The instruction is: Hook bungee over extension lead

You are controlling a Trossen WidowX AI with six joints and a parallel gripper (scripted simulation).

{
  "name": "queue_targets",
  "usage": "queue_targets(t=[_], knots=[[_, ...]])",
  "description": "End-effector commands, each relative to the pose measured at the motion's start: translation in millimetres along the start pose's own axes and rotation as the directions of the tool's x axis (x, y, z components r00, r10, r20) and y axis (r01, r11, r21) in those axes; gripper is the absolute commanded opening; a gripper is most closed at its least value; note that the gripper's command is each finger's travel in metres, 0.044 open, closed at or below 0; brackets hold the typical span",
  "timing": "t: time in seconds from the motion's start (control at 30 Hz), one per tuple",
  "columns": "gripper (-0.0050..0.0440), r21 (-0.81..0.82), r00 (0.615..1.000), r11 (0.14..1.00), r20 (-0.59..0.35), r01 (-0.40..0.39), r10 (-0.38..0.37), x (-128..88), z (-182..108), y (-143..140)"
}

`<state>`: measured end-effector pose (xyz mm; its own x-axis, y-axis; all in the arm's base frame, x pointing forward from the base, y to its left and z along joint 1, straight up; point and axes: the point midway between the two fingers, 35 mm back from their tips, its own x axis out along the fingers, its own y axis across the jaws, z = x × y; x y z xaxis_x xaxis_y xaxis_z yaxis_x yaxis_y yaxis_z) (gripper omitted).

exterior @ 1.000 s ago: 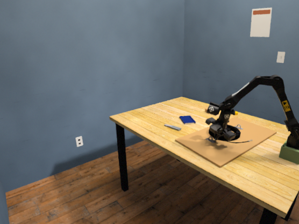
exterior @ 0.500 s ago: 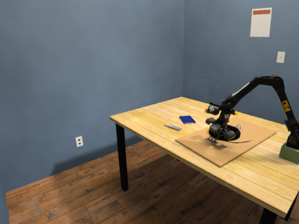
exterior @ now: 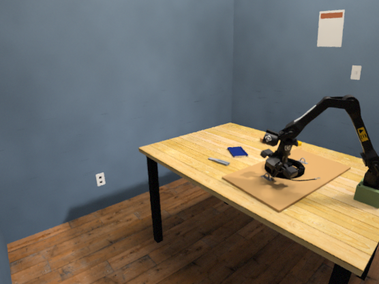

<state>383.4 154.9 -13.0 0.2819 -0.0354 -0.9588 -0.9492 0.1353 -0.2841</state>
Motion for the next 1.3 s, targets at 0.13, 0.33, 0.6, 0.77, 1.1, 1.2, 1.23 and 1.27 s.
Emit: queue_targets(t=[0.13, 0.33, 0.6, 0.77, 1.1, 1.2, 1.23, 1.27], knots=[[-0.005, 0.005, 1.0, 1.0, 0.006, 0.012, -0.012, -1, 0, -1], [-0.005, 0.005, 0.999, 1.0, 0.017, 0.028, -0.028, -7, 3, -7], [0.015, 0.005, 0.999, 1.0, 0.017, 0.028, -0.028, -7, 3, -7], [0.015, 0.005, 0.999, 1.0, 0.017, 0.028, -0.028, -7, 3, -7], [0.0342, 0.007, 0.999, 0.999, 0.025, 0.04, -0.04, -14, 4, -11], [0.0414, 0.004, 0.999, 1.0, 0.019, 0.031, -0.031, -12, 3, -8], [0.0414, 0.004, 0.999, 1.0, 0.019, 0.031, -0.031, -12, 3, -8], [0.0414, 0.004, 0.999, 1.0, 0.019, 0.031, -0.031, -12, 3, -8]])
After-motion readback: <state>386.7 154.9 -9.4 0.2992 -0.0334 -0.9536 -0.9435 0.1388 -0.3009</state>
